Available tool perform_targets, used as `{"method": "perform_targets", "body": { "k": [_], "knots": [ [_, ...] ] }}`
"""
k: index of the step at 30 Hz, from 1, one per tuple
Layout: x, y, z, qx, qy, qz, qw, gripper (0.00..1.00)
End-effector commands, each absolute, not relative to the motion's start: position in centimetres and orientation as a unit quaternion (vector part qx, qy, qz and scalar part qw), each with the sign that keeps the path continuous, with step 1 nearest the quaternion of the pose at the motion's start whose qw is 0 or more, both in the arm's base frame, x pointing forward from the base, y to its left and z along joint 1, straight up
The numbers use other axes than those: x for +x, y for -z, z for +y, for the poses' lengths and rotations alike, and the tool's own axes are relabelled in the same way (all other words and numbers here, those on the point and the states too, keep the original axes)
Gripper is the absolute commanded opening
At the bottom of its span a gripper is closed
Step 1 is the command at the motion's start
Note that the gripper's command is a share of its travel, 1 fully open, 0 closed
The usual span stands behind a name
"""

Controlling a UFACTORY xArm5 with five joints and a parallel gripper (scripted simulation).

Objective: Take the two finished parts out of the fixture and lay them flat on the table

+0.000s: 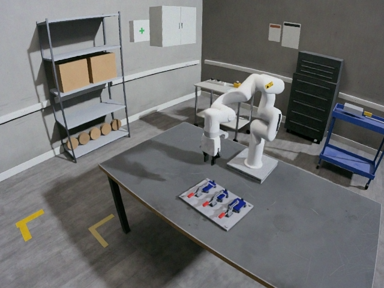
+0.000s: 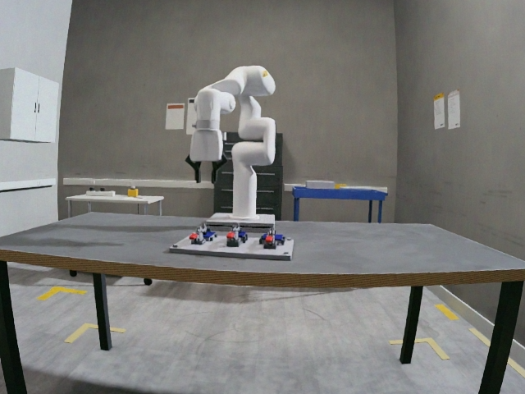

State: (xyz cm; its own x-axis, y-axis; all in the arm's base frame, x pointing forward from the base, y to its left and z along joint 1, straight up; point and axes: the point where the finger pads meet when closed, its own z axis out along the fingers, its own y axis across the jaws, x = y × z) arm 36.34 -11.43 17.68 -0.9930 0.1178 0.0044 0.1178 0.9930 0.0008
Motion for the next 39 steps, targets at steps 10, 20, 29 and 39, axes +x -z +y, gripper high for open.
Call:
{"method": "perform_targets", "body": {
  "k": [10, 20, 29, 39],
  "knots": [
    [36.4, -17.8, -11.5, -0.059, 0.000, -0.998, 0.001, 0.48],
    [36.4, -17.8, -11.5, -0.059, 0.000, -0.998, 0.001, 0.48],
    [36.4, -17.6, -11.5, -0.059, 0.000, -0.998, 0.001, 0.48],
    [36.4, -14.8, -11.5, -0.059, 0.000, -0.998, 0.001, 0.48]
  ]
}}
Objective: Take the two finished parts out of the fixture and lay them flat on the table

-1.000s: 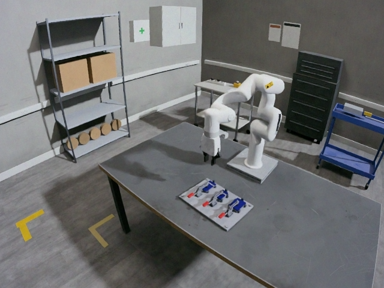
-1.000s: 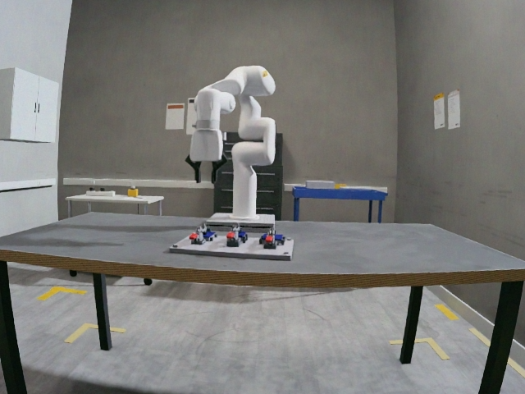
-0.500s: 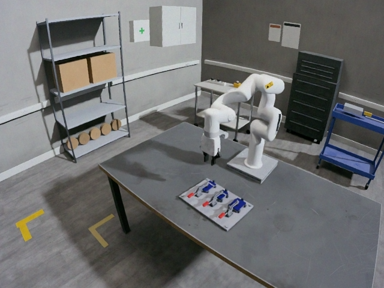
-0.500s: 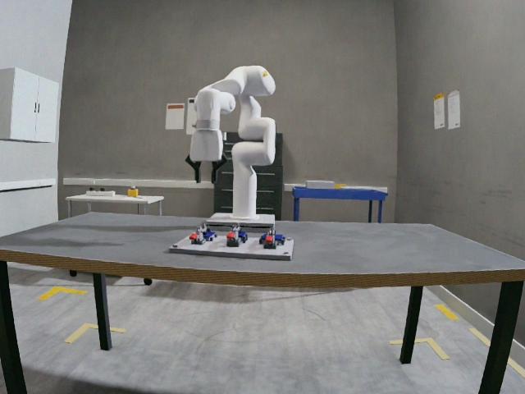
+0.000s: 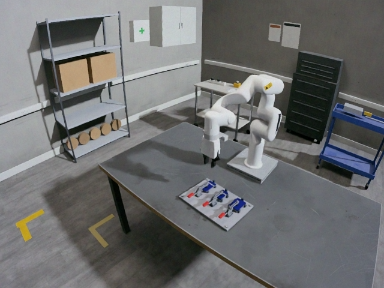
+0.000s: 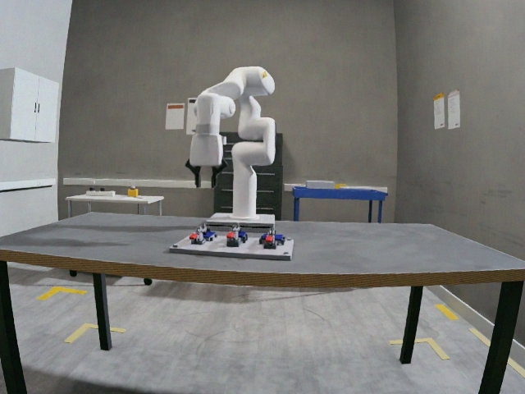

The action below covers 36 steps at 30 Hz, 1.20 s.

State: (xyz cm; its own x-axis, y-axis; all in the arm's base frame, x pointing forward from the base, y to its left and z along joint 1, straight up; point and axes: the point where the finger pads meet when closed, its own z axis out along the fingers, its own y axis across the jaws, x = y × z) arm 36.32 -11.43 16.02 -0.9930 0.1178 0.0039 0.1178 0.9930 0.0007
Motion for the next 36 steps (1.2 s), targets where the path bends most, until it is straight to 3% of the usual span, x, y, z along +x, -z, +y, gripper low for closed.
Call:
{"method": "perform_targets", "body": {
  "k": [1, 8, 20, 28, 36],
  "knots": [
    [36.4, -14.3, -11.5, -0.059, 0.000, -0.998, 0.001, 0.48],
    [36.4, -12.0, -11.5, -0.059, 0.000, -0.998, 0.001, 0.48],
    [37.0, -11.8, -11.5, -0.059, 0.000, -0.998, 0.001, 0.48],
    [39.6, -11.8, -11.9, -0.059, 0.000, -0.998, 0.001, 0.48],
    [45.2, -11.8, -12.5, -0.059, 0.000, -0.998, 0.001, 0.48]
  ]
}}
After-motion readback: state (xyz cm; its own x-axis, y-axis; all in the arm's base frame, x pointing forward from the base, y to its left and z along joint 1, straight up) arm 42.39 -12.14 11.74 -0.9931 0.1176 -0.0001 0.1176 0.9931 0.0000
